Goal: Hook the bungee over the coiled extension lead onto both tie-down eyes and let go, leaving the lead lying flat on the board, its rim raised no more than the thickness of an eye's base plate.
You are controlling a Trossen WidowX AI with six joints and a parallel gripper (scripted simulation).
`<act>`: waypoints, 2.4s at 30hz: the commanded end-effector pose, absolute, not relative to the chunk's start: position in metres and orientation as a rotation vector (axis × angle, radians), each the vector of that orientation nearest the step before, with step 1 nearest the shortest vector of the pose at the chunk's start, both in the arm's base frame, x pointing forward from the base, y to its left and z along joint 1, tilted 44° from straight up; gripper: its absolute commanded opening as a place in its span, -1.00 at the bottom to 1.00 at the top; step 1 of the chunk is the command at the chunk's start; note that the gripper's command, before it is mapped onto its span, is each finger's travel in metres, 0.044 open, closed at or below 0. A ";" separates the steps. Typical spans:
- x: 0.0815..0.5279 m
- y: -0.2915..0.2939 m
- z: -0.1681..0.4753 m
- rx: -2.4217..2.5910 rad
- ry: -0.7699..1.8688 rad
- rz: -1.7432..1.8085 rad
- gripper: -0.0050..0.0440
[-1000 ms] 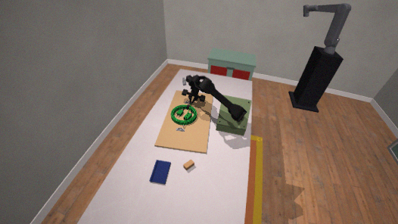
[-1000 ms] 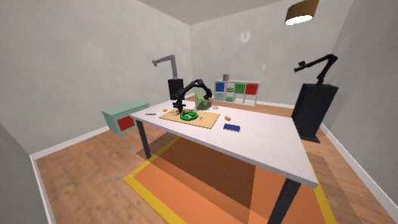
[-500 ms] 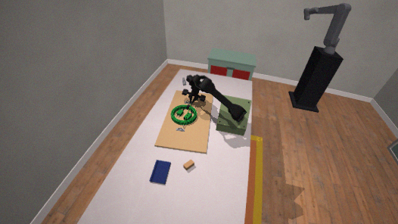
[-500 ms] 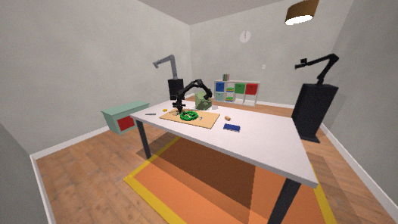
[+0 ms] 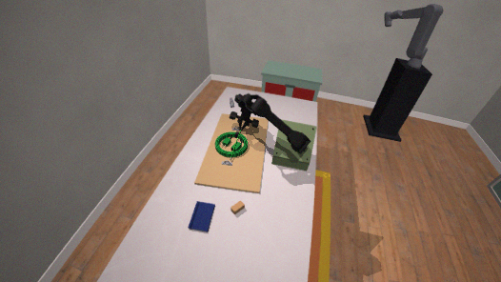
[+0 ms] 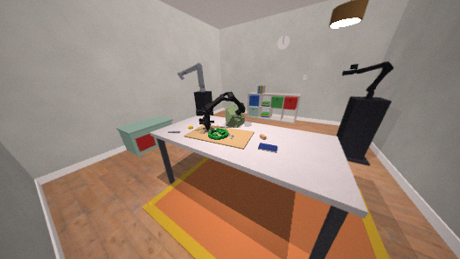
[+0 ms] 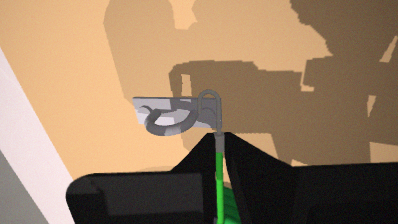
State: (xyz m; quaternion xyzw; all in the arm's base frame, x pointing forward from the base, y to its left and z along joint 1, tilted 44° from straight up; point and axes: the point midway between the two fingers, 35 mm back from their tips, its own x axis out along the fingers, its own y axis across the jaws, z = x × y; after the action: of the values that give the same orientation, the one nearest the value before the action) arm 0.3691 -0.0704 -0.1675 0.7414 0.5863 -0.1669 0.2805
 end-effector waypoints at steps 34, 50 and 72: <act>0.380 -0.093 -0.182 1.954 1.520 -0.543 -1.00; 0.388 -0.090 -0.172 1.951 1.521 -0.537 -1.00; 0.387 -0.086 -0.167 1.950 1.521 -0.535 -1.00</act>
State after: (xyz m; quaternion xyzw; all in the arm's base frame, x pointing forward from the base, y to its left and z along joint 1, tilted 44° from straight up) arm 0.3824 -0.0674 -0.1641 0.7390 0.5882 -0.1857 0.2709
